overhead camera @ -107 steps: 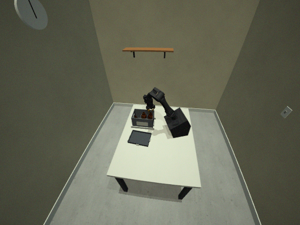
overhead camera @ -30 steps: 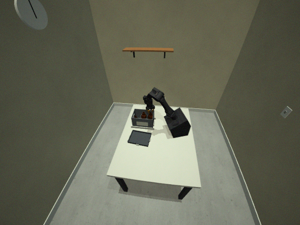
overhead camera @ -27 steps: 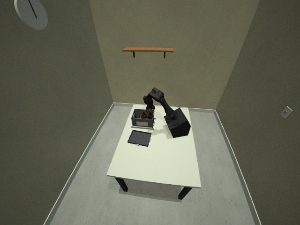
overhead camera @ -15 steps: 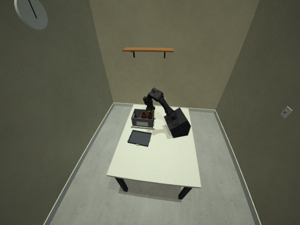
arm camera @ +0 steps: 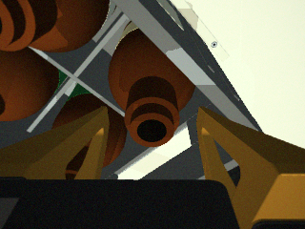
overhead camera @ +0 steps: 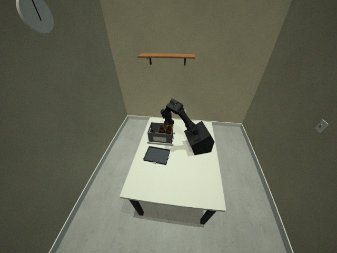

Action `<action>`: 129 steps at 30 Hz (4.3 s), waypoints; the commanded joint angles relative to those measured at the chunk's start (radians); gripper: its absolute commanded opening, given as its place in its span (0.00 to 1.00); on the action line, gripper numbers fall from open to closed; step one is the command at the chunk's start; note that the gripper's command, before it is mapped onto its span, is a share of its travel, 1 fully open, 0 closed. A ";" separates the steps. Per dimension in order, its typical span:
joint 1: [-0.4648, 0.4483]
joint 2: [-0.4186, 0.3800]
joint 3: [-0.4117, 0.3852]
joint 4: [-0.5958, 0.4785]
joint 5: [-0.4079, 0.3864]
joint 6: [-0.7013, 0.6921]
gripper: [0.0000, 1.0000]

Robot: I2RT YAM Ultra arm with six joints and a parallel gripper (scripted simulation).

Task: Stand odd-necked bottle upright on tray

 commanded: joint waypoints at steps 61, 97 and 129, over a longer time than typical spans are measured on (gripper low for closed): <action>-0.001 0.015 -0.022 0.033 0.012 0.005 0.00; -0.002 0.015 -0.017 0.034 0.012 0.004 0.00; -0.002 0.015 -0.017 0.034 0.012 0.004 0.00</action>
